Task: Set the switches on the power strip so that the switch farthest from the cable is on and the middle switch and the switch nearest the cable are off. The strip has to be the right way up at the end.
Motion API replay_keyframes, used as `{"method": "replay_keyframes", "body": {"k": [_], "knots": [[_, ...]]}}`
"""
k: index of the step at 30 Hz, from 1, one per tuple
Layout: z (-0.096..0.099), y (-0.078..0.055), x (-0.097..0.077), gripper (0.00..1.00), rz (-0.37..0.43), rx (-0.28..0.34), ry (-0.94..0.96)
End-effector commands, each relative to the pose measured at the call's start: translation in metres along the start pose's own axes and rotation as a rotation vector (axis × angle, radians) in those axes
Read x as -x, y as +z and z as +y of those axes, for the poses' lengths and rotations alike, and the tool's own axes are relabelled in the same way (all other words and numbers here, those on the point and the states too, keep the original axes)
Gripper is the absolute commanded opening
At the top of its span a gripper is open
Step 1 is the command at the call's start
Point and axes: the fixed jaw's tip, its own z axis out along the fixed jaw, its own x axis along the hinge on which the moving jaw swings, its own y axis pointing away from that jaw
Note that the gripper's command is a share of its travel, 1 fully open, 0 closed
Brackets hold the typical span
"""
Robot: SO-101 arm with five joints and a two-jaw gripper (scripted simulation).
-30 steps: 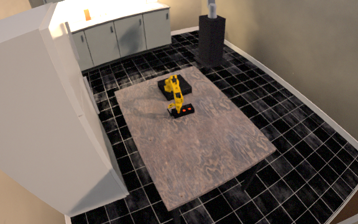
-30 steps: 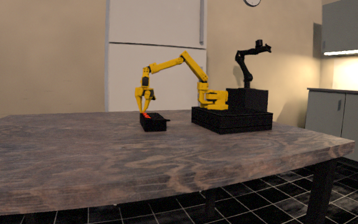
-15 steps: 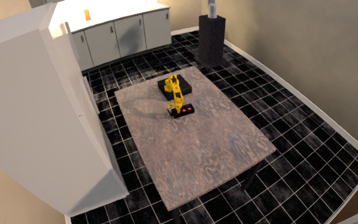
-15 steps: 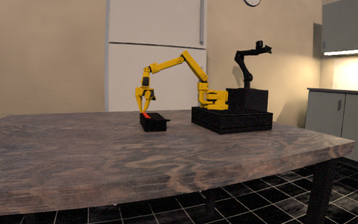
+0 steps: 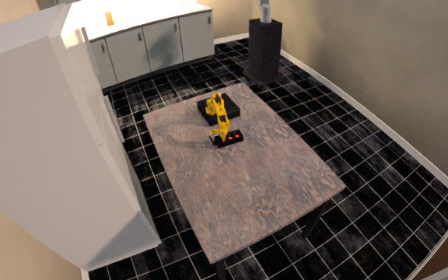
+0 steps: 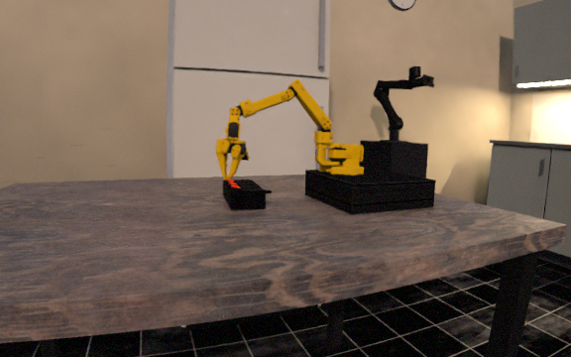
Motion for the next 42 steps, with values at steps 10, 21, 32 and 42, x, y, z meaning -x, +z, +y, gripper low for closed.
{"method": "replay_keyframes", "body": {"k": [10, 21, 32, 42], "knots": [[-0.016, 0.018, 0.007, 0.0, -0.029, -0.073, -0.004], [-0.018, 0.021, 0.008, 0.0, -0.029, -0.073, -0.004], [-0.019, 0.022, 0.008, 0.0, -0.029, -0.073, -0.004], [-0.009, 0.008, 0.005, 0.0, -0.029, -0.073, -0.004]]}}
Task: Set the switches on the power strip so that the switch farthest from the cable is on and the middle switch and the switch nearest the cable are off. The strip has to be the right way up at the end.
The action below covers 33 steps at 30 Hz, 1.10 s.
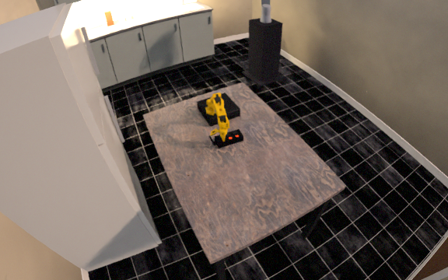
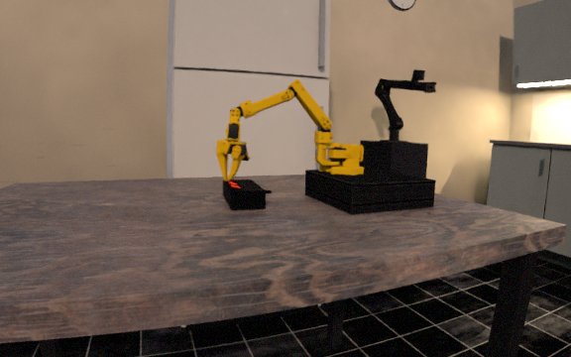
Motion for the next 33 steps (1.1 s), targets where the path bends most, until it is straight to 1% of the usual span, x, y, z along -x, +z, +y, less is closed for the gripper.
{"method": "replay_keyframes", "body": {"k": [1, 2, 4, 10, 14, 33], "knots": [[-0.007, 0.003, 0.004, 0.0, -0.026, -0.068, -0.003], [-0.005, 0.001, 0.003, 0.0, -0.026, -0.068, -0.003], [-0.005, 0.001, 0.003, 0.0, -0.026, -0.068, -0.003], [0.001, -0.013, 0.001, 0.0, -0.026, -0.068, -0.003], [0.003, -0.019, 0.0, 0.0, -0.026, -0.068, -0.003], [0.003, -0.02, 0.0, 0.0, -0.026, -0.068, -0.003]]}}
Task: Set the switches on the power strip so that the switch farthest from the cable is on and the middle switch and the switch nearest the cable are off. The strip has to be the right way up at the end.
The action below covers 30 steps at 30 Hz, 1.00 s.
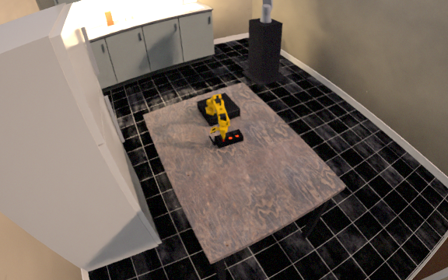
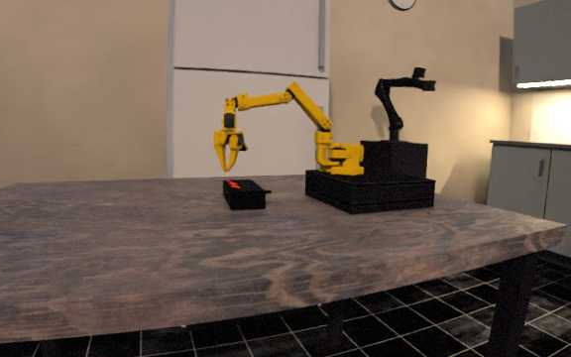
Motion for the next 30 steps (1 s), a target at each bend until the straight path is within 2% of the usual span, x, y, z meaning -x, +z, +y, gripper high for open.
{"method": "replay_keyframes", "body": {"k": [1, 12, 30], "knots": [[-0.001, 0.002, 0.002, 0.0, -0.004, -0.013, -0.003], [-0.003, 0.002, -0.002, 0.0, -0.004, -0.013, -0.018], [-0.021, 0.002, -0.035, 0.0, -0.004, -0.013, -0.16]]}}
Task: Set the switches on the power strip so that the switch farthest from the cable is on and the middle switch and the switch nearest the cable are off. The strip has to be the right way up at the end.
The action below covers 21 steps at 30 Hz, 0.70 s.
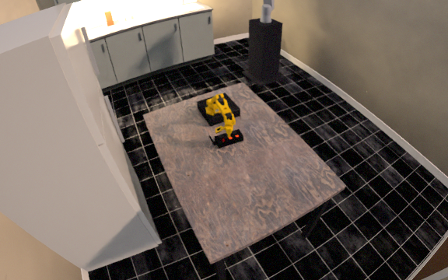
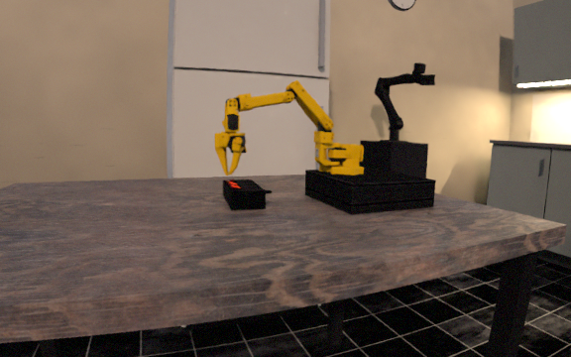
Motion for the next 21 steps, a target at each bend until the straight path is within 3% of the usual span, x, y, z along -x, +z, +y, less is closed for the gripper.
{"method": "replay_keyframes", "body": {"k": [1, 21], "knots": [[-0.0028, -0.002, -0.0074, 0.0, 0.004, 0.01, -0.035], [-0.0057, -0.0012, -0.0124, 0.0, 0.004, 0.01, -0.057]]}}
